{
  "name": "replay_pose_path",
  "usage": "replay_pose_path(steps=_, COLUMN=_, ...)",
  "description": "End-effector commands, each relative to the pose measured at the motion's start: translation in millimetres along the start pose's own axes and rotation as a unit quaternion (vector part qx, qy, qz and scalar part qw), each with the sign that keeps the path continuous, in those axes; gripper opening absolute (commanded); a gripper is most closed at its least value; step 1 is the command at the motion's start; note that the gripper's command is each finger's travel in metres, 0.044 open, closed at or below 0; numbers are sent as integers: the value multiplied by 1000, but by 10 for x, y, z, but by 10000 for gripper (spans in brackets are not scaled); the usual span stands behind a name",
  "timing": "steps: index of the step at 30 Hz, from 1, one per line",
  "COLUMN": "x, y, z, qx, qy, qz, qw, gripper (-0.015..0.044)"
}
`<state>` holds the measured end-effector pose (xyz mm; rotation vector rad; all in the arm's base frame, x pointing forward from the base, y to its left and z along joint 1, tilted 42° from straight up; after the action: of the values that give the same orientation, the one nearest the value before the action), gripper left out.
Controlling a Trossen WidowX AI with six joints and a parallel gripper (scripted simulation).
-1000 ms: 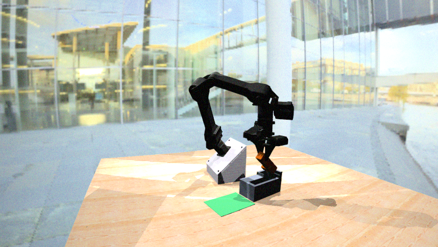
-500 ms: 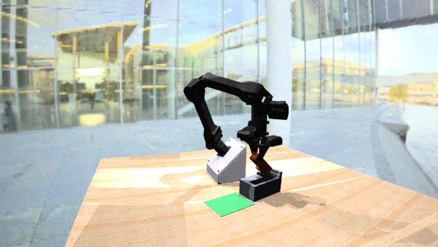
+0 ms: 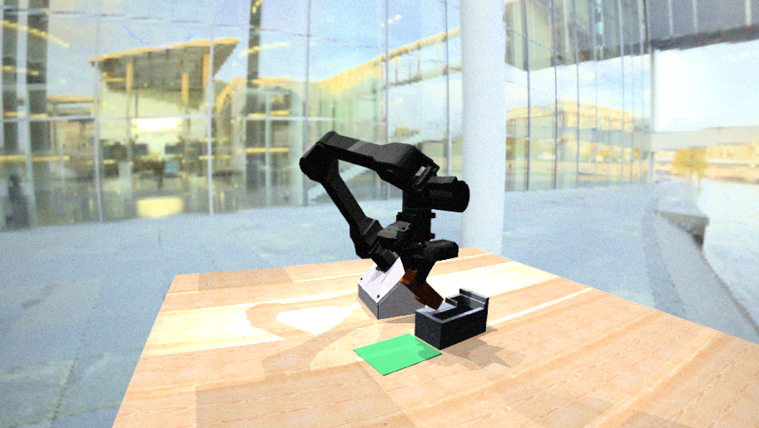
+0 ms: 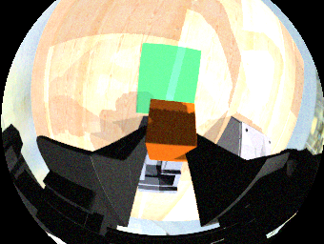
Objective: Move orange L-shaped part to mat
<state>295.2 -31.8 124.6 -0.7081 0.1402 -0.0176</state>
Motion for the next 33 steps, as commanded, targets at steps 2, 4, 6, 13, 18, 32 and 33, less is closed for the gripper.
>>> replay_pose_path(steps=2, x=-25, y=-267, z=12, qx=-2, qy=-2, qz=-1, qw=1000, gripper=0)
replay_pose_path(steps=4, x=-34, y=-372, z=13, qx=-2, qy=-2, qz=-1, qw=1000, gripper=0)
replay_pose_path(steps=6, x=-44, y=-478, z=14, qx=-3, qy=-2, qz=-1, qw=1000, gripper=0)
replay_pose_path(steps=13, x=-54, y=-572, z=7, qx=-3, qy=-2, qz=-1, qw=1000, gripper=0)
replay_pose_path(steps=18, x=-53, y=-573, z=-52, qx=-3, qy=-2, qz=-1, qw=1000, gripper=0)
replay_pose_path(steps=32, x=-51, y=-576, z=-276, qx=-3, qy=-2, qz=-1, qw=1000, gripper=0)
replay_pose_path(steps=33, x=-51, y=-576, z=-292, qx=-3, qy=-2, qz=-1, qw=1000, gripper=0)
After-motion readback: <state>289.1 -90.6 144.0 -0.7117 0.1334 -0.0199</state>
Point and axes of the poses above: the point midway between the two fingers, 35 mm back from their tips, its own z axis back along the fingers, its own x axis across the jaws, y = z × x, the point moved 4 cm from there along z, back along the fingers, and after that the axes turned 1 degree about -z, right-handed, at the moved point
